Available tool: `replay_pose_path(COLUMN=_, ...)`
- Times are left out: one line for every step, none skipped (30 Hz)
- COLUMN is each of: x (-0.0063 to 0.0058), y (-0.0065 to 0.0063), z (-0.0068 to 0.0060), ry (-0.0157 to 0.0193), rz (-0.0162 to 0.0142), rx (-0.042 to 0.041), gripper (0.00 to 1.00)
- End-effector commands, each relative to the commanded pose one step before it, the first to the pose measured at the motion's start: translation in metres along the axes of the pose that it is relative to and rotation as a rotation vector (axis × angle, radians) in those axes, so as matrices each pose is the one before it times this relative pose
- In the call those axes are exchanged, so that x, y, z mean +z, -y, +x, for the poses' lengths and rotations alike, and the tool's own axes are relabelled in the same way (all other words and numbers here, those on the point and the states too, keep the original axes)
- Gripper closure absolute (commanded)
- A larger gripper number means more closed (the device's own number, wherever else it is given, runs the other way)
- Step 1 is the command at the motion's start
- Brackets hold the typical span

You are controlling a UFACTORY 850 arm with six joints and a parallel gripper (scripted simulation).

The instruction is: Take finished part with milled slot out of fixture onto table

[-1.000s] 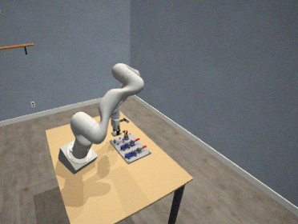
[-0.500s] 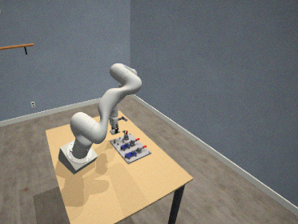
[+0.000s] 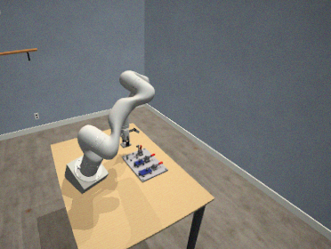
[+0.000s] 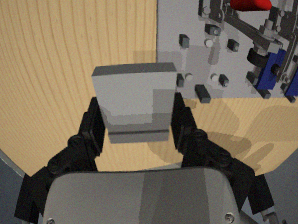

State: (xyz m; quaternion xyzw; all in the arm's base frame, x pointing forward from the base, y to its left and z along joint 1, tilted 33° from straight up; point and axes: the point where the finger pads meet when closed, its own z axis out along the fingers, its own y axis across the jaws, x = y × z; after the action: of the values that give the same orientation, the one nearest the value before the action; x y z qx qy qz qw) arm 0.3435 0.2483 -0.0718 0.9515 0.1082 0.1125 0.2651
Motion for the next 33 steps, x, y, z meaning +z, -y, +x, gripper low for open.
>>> replay_pose_path(x=-0.00044, y=0.01187, z=0.00084, ry=-0.0001, rz=0.0, rx=0.00025, gripper=1.0)
replay_pose_path(x=0.0, y=0.0018, z=-0.00001, ry=0.0, rz=0.0, rx=0.0, gripper=1.0)
replay_pose_path(x=0.0, y=0.00171, z=0.00001, ry=0.0, rz=0.0, rx=0.0, gripper=1.0)
replay_pose_path(x=0.0, y=0.00164, z=0.0, ry=0.0, rz=0.0, rx=0.0, gripper=1.0)
replay_pose_path(x=0.0, y=0.00157, z=0.0, ry=0.0, rz=0.0, rx=0.0, gripper=1.0)
replay_pose_path(x=0.0, y=0.00148, z=0.00001, ry=0.0, rz=0.0, rx=0.0, gripper=1.0)
replay_pose_path(x=0.0, y=0.0014, z=0.0, ry=0.0, rz=0.0, rx=0.0, gripper=1.0)
replay_pose_path(x=0.0, y=0.00133, z=0.0, ry=0.0, rz=0.0, rx=0.0, gripper=1.0)
replay_pose_path(x=0.0, y=0.00124, z=0.0, ry=0.0, rz=0.0, rx=0.0, gripper=1.0)
replay_pose_path(x=0.0, y=0.00116, z=0.00001, ry=0.0, rz=0.0, rx=0.0, gripper=1.0)
replay_pose_path(x=0.0, y=0.00108, z=0.0, ry=0.0, rz=0.0, rx=0.0, gripper=1.0)
replay_pose_path(x=0.0, y=0.0, z=0.0, ry=0.0, rz=0.0, rx=0.0, gripper=1.0)
replay_pose_path(x=0.0, y=0.0, z=0.0, ry=0.0, rz=0.0, rx=0.0, gripper=1.0)
replay_pose_path(x=0.0, y=0.001, z=0.0, ry=0.0, rz=0.0, rx=0.0, gripper=1.0)
replay_pose_path(x=0.0, y=0.00092, z=0.0, ry=0.0, rz=0.0, rx=0.0, gripper=1.0)
replay_pose_path(x=0.0, y=0.00083, z=0.0, ry=0.0, rz=0.0, rx=0.0, gripper=1.0)
replay_pose_path(x=0.0, y=0.00075, z=0.0, ry=0.0, rz=0.0, rx=0.0, gripper=1.0)
replay_pose_path(x=0.0, y=0.00068, z=0.0, ry=0.0, rz=0.0, rx=0.0, gripper=1.0)
replay_pose_path(x=0.0, y=0.0006, z=0.0, ry=0.0, rz=0.0, rx=0.0, gripper=1.0)
replay_pose_path(x=0.0, y=0.00053, z=0.0, ry=0.0, rz=0.0, rx=0.0, gripper=1.0)
replay_pose_path(x=0.0, y=0.00046, z=0.0, ry=0.0, rz=0.0, rx=0.0, gripper=1.0)
replay_pose_path(x=0.0, y=0.00039, z=0.0, ry=0.0, rz=0.0, rx=0.0, gripper=1.0)
replay_pose_path(x=0.0, y=0.00033, z=0.0, ry=0.0, rz=0.0, rx=0.0, gripper=1.0)
replay_pose_path(x=0.0, y=0.00027, z=0.0, ry=0.0, rz=0.0, rx=0.0, gripper=1.0)
replay_pose_path(x=0.0, y=0.00022, z=0.0, ry=0.0, rz=0.0, rx=0.0, gripper=1.0)
replay_pose_path(x=0.0, y=0.00017, z=0.0, ry=0.0, rz=0.0, rx=0.0, gripper=1.0)
replay_pose_path(x=0.0, y=0.00012, z=0.0, ry=0.0, rz=0.0, rx=0.0, gripper=1.0)
replay_pose_path(x=0.0, y=0.00008, z=0.0, ry=0.0, rz=0.0, rx=0.0, gripper=1.0)
replay_pose_path(x=0.0, y=0.0, z=0.0, ry=0.0, rz=0.0, rx=0.0, gripper=1.0)
replay_pose_path(x=0.0, y=0.0, z=0.0, ry=0.0, rz=0.0, rx=0.0, gripper=1.0)
replay_pose_path(x=0.0, y=0.00005, z=0.0, ry=0.0, rz=0.0, rx=0.0, gripper=1.0)
replay_pose_path(x=0.0, y=0.00003, z=0.0, ry=0.0, rz=0.0, rx=0.0, gripper=1.0)
replay_pose_path(x=0.0, y=0.00001, z=0.0, ry=0.0, rz=0.0, rx=0.0, gripper=1.0)
